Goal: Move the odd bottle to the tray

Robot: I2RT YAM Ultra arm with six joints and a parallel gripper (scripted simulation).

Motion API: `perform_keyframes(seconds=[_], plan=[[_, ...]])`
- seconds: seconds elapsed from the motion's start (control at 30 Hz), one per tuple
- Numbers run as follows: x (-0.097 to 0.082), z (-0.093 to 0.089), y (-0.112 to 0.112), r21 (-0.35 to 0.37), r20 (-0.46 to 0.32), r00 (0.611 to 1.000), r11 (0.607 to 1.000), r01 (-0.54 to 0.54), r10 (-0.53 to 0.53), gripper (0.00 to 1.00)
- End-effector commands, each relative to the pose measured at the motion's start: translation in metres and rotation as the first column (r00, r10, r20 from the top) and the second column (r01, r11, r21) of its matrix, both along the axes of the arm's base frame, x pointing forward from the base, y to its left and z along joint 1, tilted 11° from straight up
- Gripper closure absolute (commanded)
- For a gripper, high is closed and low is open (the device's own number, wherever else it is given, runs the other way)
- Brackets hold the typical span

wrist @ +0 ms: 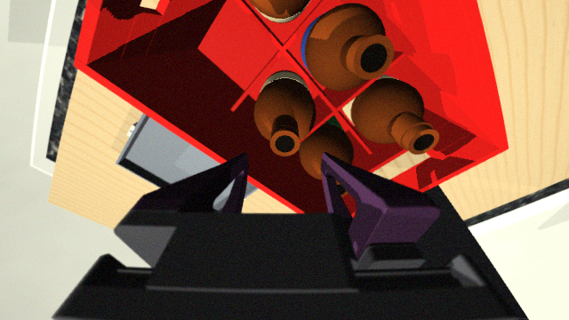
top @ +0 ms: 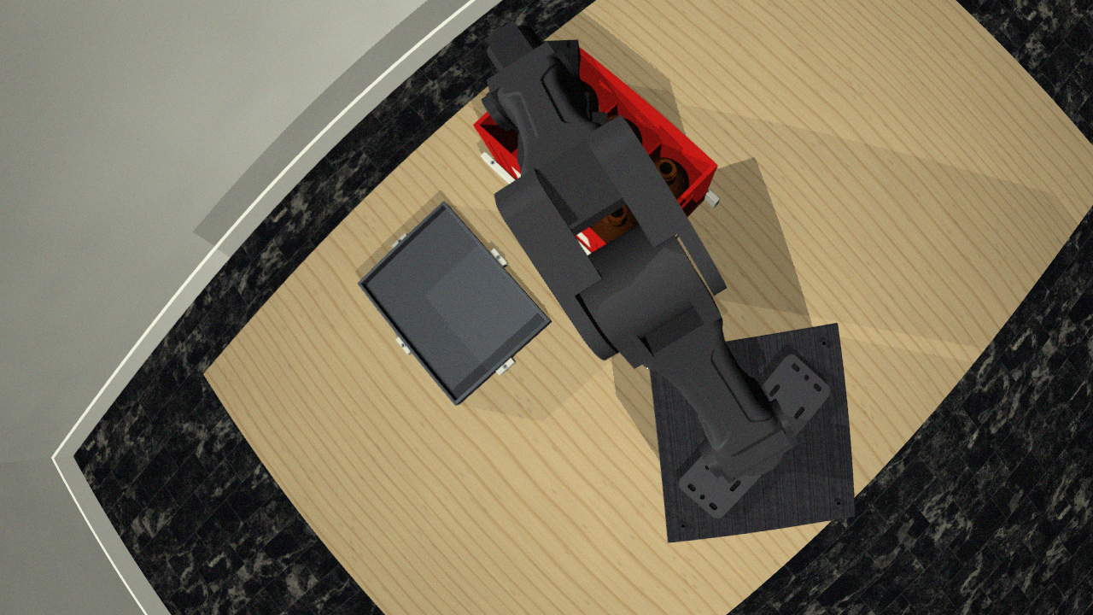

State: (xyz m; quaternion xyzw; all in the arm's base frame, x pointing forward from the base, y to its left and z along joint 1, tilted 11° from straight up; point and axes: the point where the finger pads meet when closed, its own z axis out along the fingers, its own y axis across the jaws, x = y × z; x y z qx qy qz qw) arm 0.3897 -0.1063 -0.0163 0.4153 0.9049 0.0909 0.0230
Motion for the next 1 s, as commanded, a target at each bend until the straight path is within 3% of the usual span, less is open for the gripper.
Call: perform_keyframes(seconds=[0.0, 0.07, 0.97], plan=[[-0.0006, -0.0001, -0.001, -0.014, 0.009, 1.0, 1.0, 0.007, -0.007, 0.39], [0.0072, 0.0026, -0.0034, -0.021, 0.027, 1.0, 1.0, 0.006, -0.005, 0.39], [0.002, -0.0042, -0.0005, -0.013, 0.006, 1.0, 1.0, 0.003, -0.003, 0.39]])
